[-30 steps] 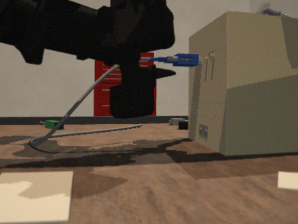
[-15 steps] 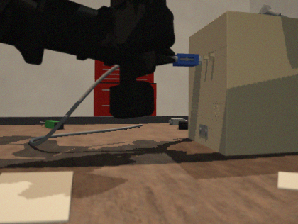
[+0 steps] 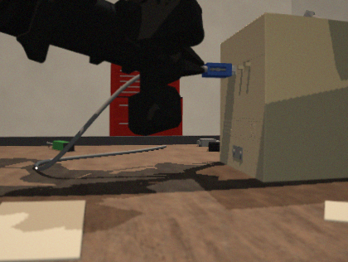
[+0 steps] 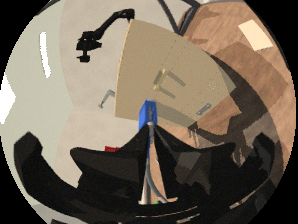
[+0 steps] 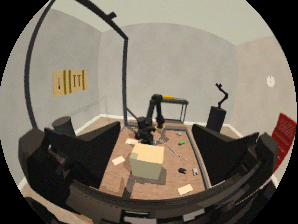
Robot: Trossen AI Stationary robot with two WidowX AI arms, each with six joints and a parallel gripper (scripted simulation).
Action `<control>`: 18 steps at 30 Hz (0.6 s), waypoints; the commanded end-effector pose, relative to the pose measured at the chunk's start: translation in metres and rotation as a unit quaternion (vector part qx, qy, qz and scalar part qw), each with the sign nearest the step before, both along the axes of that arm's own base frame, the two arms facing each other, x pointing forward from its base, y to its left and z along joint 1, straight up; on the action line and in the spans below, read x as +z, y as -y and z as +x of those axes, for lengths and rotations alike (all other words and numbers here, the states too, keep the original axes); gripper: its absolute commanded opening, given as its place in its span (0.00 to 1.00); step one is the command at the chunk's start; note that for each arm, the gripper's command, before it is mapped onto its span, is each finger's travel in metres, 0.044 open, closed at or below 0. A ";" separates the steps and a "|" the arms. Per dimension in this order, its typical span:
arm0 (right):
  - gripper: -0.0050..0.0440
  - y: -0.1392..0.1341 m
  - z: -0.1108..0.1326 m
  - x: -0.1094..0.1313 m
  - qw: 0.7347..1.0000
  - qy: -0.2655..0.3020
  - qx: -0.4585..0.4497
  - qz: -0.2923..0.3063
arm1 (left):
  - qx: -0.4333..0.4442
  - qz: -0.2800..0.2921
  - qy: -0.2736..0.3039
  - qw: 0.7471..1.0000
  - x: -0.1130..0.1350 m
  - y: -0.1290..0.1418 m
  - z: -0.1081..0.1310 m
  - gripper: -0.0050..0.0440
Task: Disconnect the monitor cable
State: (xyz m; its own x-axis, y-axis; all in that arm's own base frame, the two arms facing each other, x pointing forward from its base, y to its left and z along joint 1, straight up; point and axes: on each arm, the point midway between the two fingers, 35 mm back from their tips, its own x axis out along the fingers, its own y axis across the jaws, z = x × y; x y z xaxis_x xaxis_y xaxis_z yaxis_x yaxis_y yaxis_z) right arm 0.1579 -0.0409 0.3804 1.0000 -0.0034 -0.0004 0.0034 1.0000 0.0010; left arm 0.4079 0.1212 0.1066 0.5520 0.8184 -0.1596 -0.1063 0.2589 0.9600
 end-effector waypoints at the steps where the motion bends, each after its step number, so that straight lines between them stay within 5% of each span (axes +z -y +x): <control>1: 1.00 -0.001 0.000 0.003 1.000 0.001 0.002 -0.004 | 0.000 -0.028 0.023 0.999 0.010 -0.001 0.001 0.10; 18: 1.00 -0.001 0.000 0.003 1.000 0.001 0.002 -0.004 | -0.001 -0.095 0.050 0.994 0.013 -0.002 0.001 0.10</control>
